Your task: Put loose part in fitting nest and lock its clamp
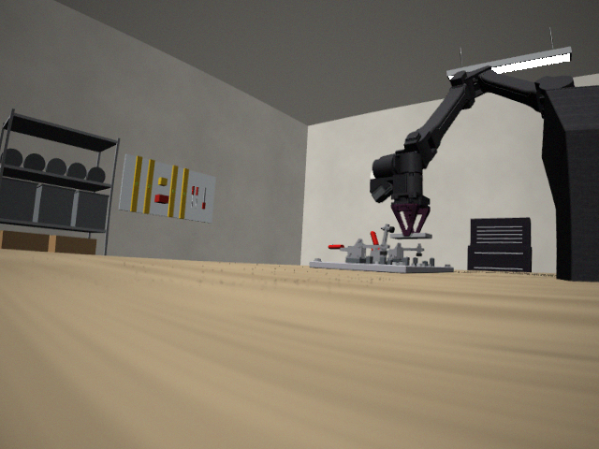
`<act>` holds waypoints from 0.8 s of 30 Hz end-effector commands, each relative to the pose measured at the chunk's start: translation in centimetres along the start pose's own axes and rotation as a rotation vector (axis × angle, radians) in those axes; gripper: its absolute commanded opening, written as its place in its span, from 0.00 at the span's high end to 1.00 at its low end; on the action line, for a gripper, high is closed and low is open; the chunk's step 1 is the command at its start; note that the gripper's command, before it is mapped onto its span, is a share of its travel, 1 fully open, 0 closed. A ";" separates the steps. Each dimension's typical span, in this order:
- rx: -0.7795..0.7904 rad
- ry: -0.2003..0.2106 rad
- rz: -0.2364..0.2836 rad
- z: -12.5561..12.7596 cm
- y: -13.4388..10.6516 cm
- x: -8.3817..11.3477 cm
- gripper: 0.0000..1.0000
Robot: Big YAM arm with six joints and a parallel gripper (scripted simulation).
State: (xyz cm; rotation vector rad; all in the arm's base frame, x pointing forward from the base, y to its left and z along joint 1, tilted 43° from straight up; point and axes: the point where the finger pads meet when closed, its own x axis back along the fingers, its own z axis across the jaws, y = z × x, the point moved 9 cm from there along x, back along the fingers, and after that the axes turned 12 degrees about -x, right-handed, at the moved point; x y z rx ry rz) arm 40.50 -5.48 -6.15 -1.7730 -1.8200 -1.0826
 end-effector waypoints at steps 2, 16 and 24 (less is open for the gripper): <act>0.001 0.009 -0.046 0.3 1.4 1.6 1.00; -0.008 0.000 -0.009 -0.1 0.7 -1.4 1.00; -0.006 0.000 -0.008 -0.1 0.6 -2.3 1.00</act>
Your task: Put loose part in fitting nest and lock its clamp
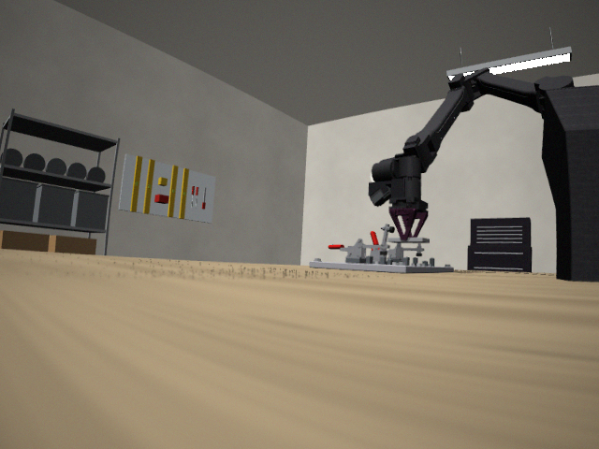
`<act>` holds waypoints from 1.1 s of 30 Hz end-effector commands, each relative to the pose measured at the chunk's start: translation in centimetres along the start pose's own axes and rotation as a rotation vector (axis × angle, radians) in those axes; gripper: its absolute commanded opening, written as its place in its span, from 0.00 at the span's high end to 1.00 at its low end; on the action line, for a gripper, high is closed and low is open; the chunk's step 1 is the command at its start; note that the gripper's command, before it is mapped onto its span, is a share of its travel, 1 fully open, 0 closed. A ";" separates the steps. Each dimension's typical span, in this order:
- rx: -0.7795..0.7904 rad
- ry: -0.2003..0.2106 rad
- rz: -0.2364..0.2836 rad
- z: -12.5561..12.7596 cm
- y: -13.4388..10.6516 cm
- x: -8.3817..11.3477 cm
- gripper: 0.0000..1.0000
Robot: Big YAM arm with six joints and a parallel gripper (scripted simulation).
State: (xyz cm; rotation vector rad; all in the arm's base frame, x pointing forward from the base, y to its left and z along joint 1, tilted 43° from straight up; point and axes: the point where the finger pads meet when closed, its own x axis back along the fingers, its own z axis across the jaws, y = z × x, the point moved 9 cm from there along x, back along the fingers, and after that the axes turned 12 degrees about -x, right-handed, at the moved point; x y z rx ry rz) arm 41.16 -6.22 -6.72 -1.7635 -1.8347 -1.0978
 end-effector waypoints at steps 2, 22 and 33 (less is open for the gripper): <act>0.000 -0.002 0.008 -0.1 0.1 -1.6 1.00; 0.002 -0.003 0.010 -0.1 -0.1 -4.2 1.00; 0.003 -0.003 0.010 -0.1 -0.1 -4.6 1.00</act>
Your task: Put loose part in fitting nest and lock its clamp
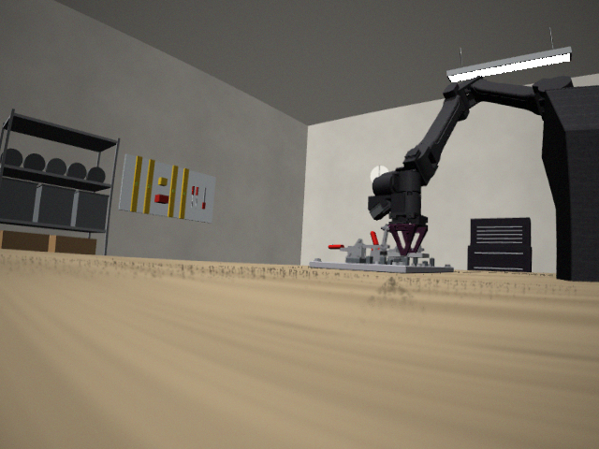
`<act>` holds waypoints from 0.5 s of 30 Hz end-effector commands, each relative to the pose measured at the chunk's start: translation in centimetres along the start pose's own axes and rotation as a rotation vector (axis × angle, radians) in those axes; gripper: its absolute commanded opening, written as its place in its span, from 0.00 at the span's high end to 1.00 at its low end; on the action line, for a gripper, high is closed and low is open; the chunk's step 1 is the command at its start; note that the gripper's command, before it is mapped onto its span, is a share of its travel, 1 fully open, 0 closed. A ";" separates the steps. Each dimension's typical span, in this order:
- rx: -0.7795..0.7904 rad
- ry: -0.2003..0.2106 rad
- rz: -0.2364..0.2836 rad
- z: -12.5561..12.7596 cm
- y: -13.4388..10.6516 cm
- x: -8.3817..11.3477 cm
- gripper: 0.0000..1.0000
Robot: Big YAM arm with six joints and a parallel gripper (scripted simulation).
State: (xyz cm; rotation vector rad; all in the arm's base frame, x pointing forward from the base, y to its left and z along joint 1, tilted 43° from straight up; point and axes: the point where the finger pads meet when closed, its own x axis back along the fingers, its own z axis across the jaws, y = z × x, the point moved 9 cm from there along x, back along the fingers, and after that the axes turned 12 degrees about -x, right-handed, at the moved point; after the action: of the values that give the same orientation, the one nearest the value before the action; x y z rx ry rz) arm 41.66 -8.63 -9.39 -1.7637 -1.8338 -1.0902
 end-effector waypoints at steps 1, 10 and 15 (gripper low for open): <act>-0.003 -0.002 0.008 -0.1 0.0 -1.0 1.00; -0.001 -0.002 0.012 -0.1 -0.3 -1.0 1.00; -0.001 -0.002 0.012 -0.1 -0.3 -1.0 1.00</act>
State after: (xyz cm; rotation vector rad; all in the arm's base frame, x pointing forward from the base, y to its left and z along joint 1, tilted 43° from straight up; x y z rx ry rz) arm 41.76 -8.63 -9.39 -1.7621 -1.8359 -1.0914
